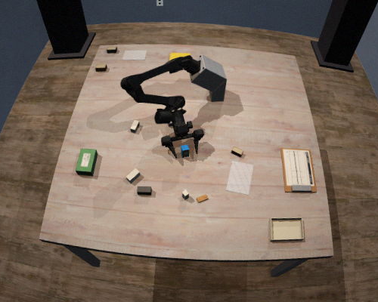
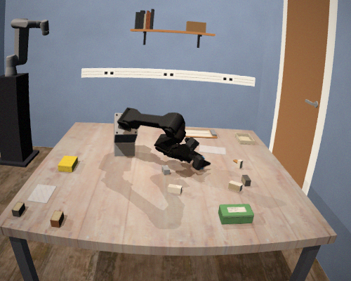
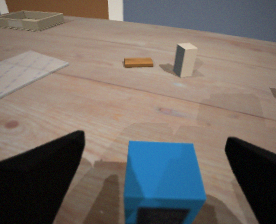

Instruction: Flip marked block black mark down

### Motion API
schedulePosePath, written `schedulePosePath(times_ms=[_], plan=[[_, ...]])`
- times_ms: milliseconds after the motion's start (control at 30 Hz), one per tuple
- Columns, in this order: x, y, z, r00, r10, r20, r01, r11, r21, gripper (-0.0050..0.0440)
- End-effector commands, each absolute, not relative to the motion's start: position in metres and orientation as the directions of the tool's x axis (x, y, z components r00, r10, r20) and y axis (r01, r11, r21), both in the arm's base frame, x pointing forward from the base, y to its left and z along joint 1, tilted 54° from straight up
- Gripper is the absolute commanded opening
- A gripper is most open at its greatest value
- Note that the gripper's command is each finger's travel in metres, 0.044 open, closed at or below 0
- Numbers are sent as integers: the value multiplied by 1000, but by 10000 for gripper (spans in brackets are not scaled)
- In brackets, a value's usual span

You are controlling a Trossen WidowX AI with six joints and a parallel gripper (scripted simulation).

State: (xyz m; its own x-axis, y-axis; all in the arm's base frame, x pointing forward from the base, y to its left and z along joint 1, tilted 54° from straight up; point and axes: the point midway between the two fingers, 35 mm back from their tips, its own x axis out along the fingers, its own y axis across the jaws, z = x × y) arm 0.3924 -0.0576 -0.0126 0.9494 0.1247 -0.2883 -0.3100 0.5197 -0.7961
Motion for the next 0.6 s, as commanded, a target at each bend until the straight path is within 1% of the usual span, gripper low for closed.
schedulePosePath(times_ms=[0, 400, 567], plan=[[397, -44, -1, 952, 130, -277, -303, 516, -801, 440], [416, -3, 22, 955, 130, -267, -295, 517, -804, 440], [419, 6, 27, 955, 130, -266, -295, 517, -803, 440]])
